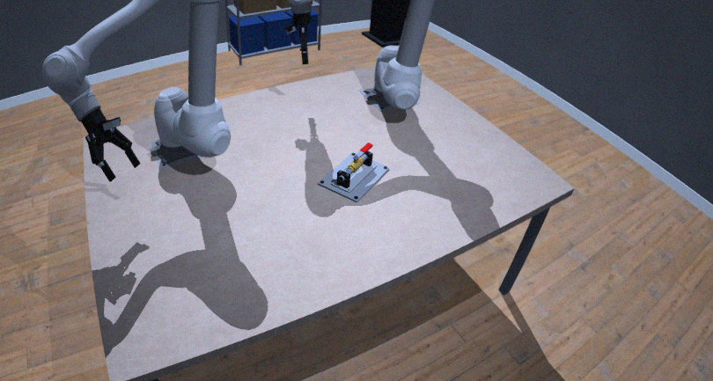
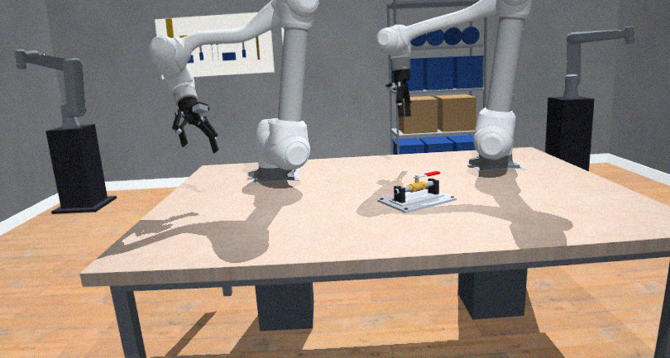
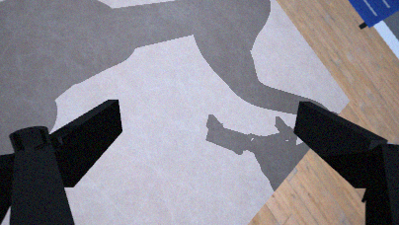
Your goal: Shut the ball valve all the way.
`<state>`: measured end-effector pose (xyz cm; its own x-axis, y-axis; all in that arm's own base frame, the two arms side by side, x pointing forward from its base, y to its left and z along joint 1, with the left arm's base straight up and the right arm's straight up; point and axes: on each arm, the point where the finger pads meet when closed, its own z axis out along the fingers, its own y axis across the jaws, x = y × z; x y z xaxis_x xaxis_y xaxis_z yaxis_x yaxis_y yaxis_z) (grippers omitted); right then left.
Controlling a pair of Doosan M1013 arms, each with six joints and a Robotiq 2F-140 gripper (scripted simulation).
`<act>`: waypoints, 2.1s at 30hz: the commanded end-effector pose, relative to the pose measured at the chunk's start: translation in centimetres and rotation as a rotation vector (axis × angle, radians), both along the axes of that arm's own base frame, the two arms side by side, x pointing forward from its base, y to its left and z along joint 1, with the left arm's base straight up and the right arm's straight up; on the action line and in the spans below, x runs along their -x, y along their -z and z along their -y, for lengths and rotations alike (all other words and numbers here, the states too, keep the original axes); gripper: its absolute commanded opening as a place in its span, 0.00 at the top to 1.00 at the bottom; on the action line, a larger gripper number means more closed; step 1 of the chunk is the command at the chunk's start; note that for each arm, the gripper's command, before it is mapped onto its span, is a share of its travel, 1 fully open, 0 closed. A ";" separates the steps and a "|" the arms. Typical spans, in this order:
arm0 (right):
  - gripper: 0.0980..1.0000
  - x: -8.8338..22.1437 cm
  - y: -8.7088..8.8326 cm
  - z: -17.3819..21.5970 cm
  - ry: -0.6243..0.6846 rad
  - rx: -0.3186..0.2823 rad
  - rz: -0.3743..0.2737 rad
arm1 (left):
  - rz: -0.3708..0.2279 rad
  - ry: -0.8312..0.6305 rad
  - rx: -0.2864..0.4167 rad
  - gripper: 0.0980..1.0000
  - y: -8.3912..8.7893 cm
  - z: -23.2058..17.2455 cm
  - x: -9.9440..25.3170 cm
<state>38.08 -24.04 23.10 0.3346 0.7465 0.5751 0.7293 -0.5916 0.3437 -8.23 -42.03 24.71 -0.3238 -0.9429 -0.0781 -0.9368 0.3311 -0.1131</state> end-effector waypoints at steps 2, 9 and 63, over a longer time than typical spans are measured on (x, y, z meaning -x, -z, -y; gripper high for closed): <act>0.00 -4.0 0.1 -2.8 -0.290 0.112 -0.001 | 0.004 0.117 -0.014 0.00 0.1 -1.7 5.2; 0.00 -8.2 0.2 -7.0 -0.615 0.230 0.027 | 0.012 0.313 -0.040 0.00 0.3 -6.0 12.7; 0.00 -20.3 2.7 -64.7 -3.101 0.864 0.864 | 0.204 1.644 -0.152 0.00 1.4 -54.0 25.5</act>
<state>59.28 35.02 20.59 -0.5041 -0.8597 -0.0821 -0.8576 0.4871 0.1651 -35.04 7.57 23.30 -0.9139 0.2933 -0.2807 0.3213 0.9452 -0.0586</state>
